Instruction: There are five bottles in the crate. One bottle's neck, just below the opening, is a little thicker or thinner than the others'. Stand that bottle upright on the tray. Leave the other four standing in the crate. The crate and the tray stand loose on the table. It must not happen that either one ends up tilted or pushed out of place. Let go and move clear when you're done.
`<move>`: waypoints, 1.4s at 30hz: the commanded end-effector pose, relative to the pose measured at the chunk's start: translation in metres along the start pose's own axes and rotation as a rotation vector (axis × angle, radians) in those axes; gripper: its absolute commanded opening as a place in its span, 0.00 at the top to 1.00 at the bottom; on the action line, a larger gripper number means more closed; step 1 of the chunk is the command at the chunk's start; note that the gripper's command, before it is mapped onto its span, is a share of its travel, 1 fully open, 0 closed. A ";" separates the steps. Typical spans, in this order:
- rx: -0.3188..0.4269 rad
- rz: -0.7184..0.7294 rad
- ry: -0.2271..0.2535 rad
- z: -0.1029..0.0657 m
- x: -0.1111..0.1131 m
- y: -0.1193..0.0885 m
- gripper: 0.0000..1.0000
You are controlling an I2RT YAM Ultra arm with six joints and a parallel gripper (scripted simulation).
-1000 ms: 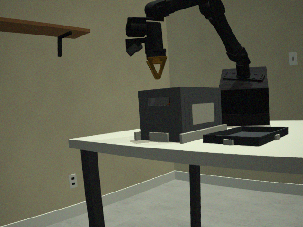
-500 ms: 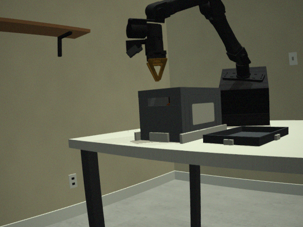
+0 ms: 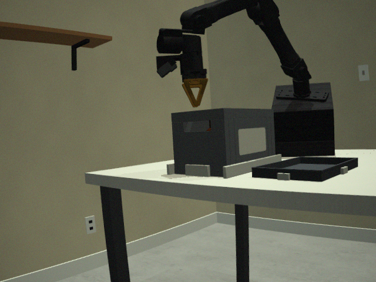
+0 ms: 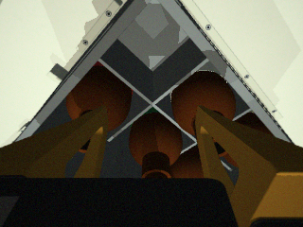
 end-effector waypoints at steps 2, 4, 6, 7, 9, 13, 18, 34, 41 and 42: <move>-0.011 0.014 -0.010 0.010 -0.005 0.005 0.39; -0.022 0.006 -0.001 0.007 -0.001 0.006 0.39; -0.035 0.002 0.007 0.001 0.000 0.005 0.39; -0.046 -0.001 0.015 -0.001 0.003 0.008 0.39; -0.036 0.004 0.007 0.004 0.000 0.008 0.39; -0.020 0.008 -0.003 0.011 -0.003 0.005 0.39; -0.017 0.008 -0.005 0.012 -0.003 0.005 0.39; -0.017 0.008 -0.005 0.012 -0.003 0.005 0.39; -0.017 0.008 -0.005 0.012 -0.003 0.005 0.39; -0.017 0.008 -0.005 0.012 -0.003 0.005 0.39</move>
Point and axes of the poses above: the point where the finger pads meet when closed, its own z axis out along the fingers, its own x axis across the jaws, y = z × x, the point moved 4 cm from there along -z, back along the fingers, and after that the axes turned 14 degrees about z, right-handed, at the moved point
